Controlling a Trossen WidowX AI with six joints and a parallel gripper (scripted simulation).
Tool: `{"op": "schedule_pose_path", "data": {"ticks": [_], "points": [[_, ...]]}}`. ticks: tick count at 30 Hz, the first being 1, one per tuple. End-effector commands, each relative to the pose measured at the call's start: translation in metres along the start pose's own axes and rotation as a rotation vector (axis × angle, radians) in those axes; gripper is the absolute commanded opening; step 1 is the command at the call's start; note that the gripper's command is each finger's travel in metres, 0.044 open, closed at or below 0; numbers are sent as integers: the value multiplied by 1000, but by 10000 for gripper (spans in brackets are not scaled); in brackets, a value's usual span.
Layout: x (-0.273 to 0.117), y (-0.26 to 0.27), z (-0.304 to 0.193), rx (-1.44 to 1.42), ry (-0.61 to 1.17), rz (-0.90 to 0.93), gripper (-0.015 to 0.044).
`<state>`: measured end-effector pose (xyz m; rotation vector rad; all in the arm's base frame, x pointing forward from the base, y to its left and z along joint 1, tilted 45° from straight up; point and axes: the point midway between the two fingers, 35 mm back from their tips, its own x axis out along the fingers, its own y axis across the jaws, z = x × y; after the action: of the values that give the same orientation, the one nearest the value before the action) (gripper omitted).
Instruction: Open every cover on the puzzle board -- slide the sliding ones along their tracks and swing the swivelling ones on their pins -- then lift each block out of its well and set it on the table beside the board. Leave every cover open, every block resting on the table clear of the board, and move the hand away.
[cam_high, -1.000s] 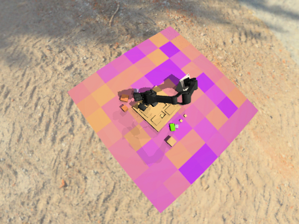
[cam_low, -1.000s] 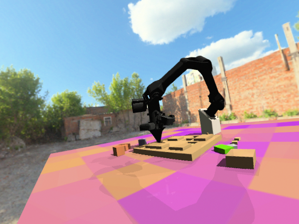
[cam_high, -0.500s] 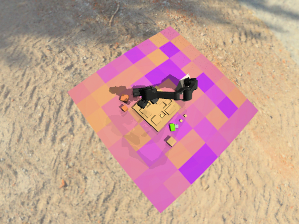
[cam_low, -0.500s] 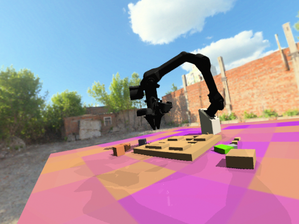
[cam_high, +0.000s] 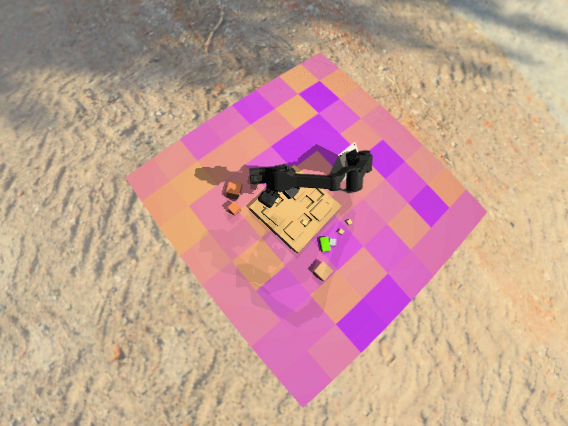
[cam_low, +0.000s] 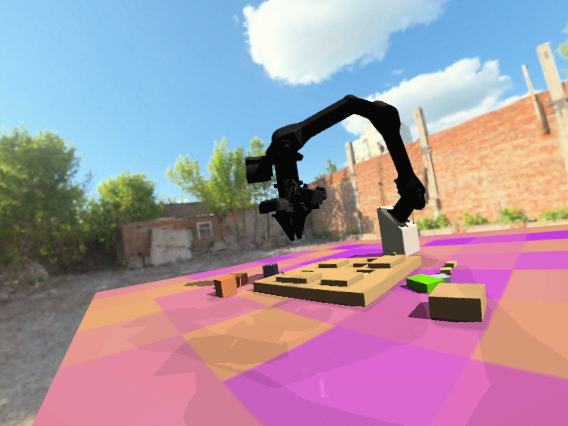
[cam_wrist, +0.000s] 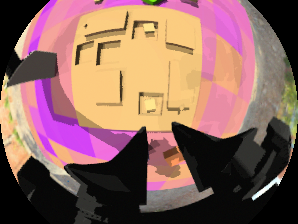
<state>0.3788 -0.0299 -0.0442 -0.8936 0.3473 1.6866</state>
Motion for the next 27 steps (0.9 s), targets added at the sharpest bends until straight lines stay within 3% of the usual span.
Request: {"op": "schedule_pose_path", "data": {"ticks": [1,16,27], "points": [[12,0,0,4,-2,0,144],[57,2,0,4,-5,-1,144],[59,2,1,4,-5,-1,144]]}}
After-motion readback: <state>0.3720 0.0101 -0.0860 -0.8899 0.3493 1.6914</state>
